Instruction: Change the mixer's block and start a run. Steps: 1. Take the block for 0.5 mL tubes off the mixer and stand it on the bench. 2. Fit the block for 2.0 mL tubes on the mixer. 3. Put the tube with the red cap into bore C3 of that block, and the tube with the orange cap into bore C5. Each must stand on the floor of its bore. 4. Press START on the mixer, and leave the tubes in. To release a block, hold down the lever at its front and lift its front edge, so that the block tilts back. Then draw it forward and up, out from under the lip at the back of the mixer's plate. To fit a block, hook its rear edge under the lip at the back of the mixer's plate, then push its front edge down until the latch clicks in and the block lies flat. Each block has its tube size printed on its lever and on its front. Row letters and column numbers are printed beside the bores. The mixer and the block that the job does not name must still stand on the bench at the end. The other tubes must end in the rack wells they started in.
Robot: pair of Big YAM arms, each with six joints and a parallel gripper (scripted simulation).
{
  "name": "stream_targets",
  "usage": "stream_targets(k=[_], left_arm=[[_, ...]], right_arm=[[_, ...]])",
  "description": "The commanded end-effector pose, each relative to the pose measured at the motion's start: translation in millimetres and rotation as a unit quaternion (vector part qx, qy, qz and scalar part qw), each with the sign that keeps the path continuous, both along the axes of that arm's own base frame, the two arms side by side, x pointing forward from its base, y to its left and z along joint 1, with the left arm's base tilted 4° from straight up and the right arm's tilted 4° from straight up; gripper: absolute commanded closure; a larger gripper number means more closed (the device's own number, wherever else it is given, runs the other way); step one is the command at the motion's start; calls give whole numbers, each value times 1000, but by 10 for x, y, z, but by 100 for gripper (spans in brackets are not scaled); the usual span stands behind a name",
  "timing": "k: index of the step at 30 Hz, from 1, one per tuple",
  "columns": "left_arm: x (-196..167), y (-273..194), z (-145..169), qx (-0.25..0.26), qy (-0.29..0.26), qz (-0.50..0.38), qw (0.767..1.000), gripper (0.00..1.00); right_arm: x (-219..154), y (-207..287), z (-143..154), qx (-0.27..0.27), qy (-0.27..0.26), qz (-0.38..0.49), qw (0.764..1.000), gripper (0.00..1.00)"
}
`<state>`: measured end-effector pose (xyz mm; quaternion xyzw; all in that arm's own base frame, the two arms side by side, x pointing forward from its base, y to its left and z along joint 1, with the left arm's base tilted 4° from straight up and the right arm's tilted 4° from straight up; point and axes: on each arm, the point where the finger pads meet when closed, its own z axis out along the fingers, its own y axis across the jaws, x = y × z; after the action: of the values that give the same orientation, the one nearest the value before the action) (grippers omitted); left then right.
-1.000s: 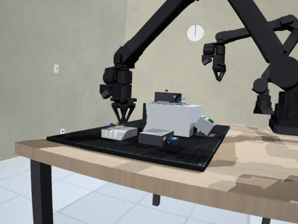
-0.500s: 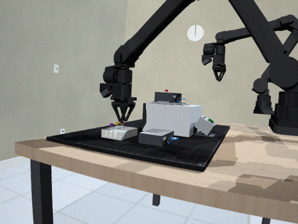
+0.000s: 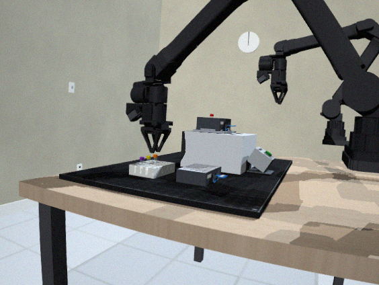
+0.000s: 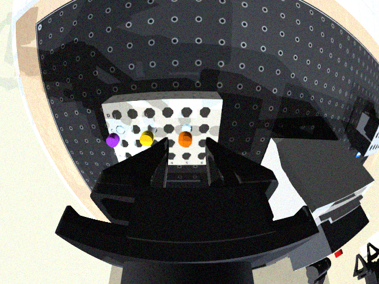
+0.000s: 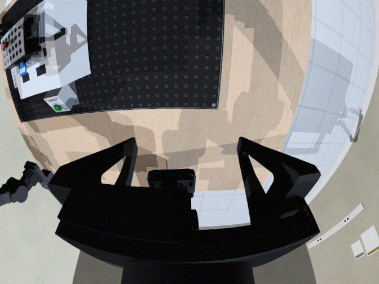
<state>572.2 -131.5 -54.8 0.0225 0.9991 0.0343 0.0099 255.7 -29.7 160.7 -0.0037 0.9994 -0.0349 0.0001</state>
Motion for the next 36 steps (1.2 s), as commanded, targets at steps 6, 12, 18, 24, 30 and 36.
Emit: stream_targets(k=[6,12,18,24,30,36], left_arm=[[-103,89,-232,6,26,0,1000,64],[21,-39,-97,1,3,-8,1000,64],[150,-99,96,-5,-20,-10,1000,64],[211,-30,184,-6,-28,-4,1000,64],[207,16,216,-5,-24,0,1000,64],[212,51,206,-5,-22,3,1000,64]], right_arm=[[205,-45,256,-3,-37,0,999,0],[218,-47,272,-4,-39,0,999,0],[236,-49,295,-4,-42,0,999,0],[254,-51,318,-4,-45,-1,999,0],[266,-53,333,-5,-46,-1,999,0],[254,-53,316,-5,-44,-1,999,0]])
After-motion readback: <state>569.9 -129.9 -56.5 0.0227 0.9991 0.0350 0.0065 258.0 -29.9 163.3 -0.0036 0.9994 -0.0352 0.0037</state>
